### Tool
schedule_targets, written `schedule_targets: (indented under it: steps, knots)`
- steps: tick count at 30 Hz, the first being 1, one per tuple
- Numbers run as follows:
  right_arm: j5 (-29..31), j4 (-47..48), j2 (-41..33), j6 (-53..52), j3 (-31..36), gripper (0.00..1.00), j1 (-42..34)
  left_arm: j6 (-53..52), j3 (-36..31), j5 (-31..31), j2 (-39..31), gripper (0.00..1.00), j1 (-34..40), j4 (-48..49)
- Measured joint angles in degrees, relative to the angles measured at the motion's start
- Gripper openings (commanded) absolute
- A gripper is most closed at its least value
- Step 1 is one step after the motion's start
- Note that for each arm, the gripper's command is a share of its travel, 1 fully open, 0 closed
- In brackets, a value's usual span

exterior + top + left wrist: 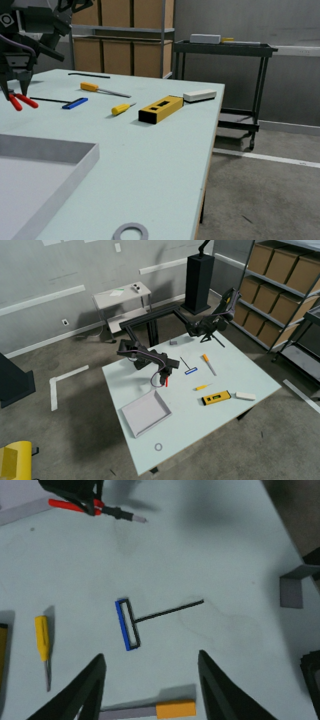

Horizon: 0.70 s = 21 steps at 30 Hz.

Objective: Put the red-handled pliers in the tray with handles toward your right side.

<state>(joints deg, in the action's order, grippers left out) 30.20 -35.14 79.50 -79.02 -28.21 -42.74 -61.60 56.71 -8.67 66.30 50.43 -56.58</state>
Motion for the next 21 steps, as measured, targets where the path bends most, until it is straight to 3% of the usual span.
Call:
schedule_targets:
  steps: [4, 9, 21]
  knots:
    - [-1.03, -0.37, -7.32, 5.31, 0.04, 0.28, 10.91, 3.23, 0.02, 1.49, 2.62, 0.65, 0.79, 7.48]
    - [-3.85, -0.55, -13.03, 12.24, -1.27, 0.28, 25.14, 8.39, 0.02, 4.28, 11.37, 0.65, 3.39, 21.42]
    - [-12.5, -1.53, -12.11, 20.31, -12.02, 0.28, 48.7, 19.08, 0.79, 11.28, 33.11, 0.65, 9.14, 50.9]
